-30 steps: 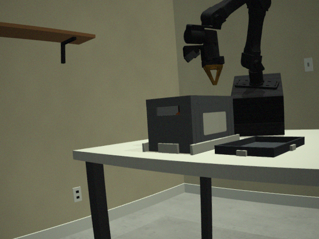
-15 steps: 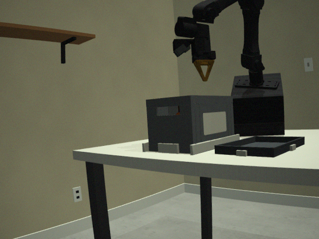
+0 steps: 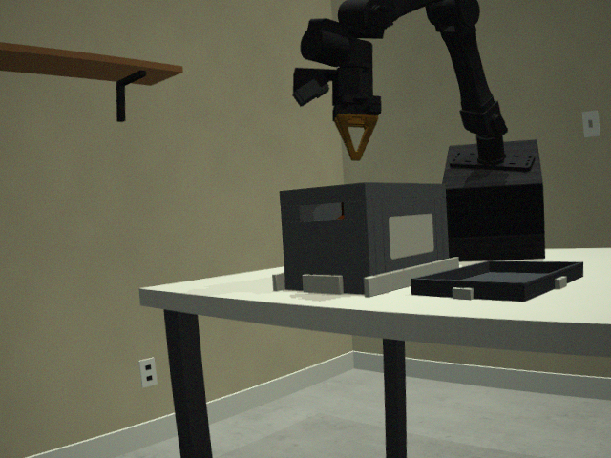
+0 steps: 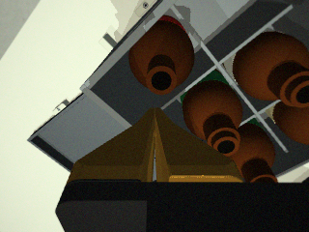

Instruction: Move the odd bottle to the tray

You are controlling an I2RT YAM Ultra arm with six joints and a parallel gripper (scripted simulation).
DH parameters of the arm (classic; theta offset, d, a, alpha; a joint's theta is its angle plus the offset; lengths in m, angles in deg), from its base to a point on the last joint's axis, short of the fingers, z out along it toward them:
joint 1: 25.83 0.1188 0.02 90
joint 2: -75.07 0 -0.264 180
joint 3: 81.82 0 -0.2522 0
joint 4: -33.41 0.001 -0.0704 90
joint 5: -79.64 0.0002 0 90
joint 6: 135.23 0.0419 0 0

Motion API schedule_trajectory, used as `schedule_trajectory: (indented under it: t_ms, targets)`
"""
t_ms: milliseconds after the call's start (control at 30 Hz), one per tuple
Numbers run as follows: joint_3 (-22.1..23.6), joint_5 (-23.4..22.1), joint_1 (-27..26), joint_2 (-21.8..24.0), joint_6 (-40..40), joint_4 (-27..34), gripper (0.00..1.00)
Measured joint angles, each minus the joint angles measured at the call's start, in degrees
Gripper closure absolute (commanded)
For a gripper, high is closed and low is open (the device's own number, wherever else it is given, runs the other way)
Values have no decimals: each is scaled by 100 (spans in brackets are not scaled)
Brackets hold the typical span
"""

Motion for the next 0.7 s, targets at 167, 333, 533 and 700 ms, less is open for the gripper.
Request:
schedule_trajectory:
  t_ms: [167,333,533,700]
  targets:
    - [-83,81,-15,-31,85,160,100]
    - [-114,103,-15,-31,109,223,100]
    - [-114,111,-15,-31,120,256,100]
    - [-114,116,-15,-31,120,260,39]
